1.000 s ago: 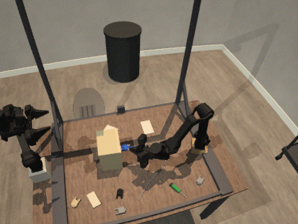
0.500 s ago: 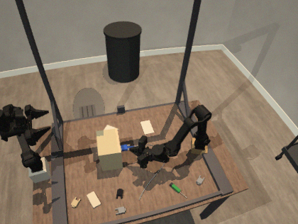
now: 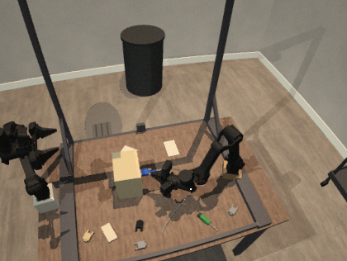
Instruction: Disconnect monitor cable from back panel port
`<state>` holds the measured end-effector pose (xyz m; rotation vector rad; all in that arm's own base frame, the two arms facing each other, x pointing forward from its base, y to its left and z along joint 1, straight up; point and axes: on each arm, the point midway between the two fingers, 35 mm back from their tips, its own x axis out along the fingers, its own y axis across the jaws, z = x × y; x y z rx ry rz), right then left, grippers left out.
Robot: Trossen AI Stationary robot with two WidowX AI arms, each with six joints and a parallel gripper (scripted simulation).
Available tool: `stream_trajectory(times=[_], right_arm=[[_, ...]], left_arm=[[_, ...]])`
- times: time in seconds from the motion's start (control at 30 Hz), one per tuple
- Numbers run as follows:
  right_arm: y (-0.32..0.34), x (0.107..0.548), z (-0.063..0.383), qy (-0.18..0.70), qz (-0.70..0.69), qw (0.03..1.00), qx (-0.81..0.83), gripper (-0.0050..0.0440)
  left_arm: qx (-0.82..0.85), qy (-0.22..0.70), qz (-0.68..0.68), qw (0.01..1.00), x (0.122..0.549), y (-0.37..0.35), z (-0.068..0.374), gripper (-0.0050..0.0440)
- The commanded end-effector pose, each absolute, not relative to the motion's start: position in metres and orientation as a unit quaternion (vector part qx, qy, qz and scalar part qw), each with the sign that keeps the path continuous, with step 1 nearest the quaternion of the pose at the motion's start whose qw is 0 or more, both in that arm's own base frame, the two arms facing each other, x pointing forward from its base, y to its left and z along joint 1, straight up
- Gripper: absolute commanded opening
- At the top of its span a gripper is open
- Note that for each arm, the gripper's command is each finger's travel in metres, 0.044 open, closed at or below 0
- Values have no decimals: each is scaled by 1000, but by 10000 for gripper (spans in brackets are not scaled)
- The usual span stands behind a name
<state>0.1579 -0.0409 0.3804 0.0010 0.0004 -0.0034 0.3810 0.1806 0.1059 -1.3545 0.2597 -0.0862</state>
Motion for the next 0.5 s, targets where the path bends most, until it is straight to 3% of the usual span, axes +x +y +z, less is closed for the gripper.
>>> stream_trajectory(times=[0.0, 0.47], right_arm=[[-39, 158, 384, -1, 0, 1000, -3, 440], [-39, 158, 384, -1, 0, 1000, -3, 440]], left_arm=[[-634, 105, -51, 765, 383, 183, 113, 0], [-669, 88, -69, 735, 382, 183, 111, 0]])
